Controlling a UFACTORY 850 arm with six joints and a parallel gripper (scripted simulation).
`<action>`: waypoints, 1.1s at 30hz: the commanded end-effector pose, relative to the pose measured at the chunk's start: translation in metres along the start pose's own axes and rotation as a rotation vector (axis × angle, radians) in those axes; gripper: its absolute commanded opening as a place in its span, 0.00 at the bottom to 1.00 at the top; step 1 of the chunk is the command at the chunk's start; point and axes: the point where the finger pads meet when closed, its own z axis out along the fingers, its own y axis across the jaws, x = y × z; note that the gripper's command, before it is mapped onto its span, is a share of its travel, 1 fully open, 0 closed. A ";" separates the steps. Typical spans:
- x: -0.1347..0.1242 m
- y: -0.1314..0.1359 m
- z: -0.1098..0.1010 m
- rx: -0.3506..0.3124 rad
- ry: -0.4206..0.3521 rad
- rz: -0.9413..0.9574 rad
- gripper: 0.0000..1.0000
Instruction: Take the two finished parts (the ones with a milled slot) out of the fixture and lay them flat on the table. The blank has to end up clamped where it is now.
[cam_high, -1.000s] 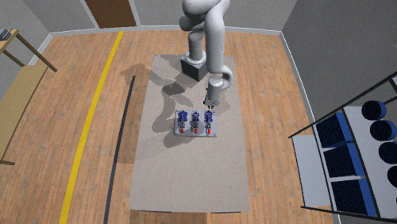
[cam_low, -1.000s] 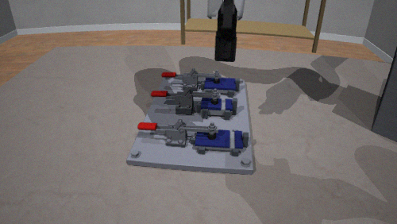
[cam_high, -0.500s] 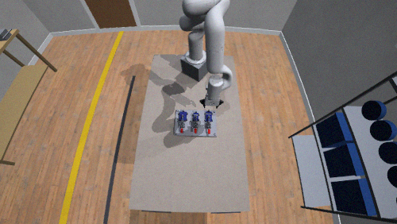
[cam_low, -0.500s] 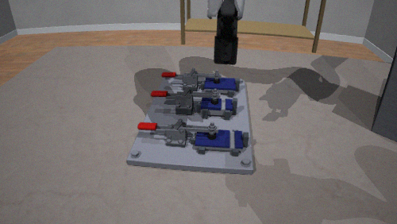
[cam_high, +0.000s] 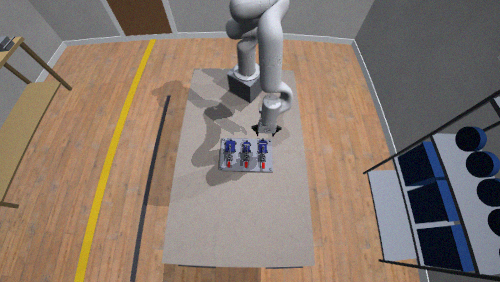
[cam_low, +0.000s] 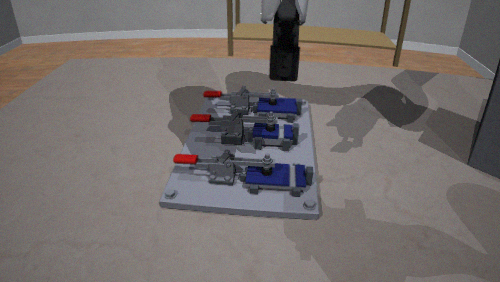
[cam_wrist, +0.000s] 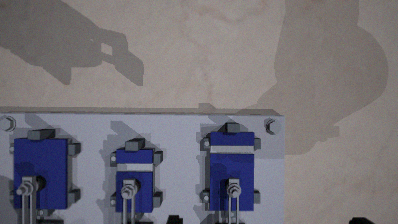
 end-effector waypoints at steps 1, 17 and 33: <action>-0.001 0.000 -0.001 -0.001 -0.002 0.000 1.00; -0.001 0.000 -0.001 -0.001 -0.002 0.000 0.48; -0.001 0.000 -0.001 -0.001 -0.002 0.000 0.48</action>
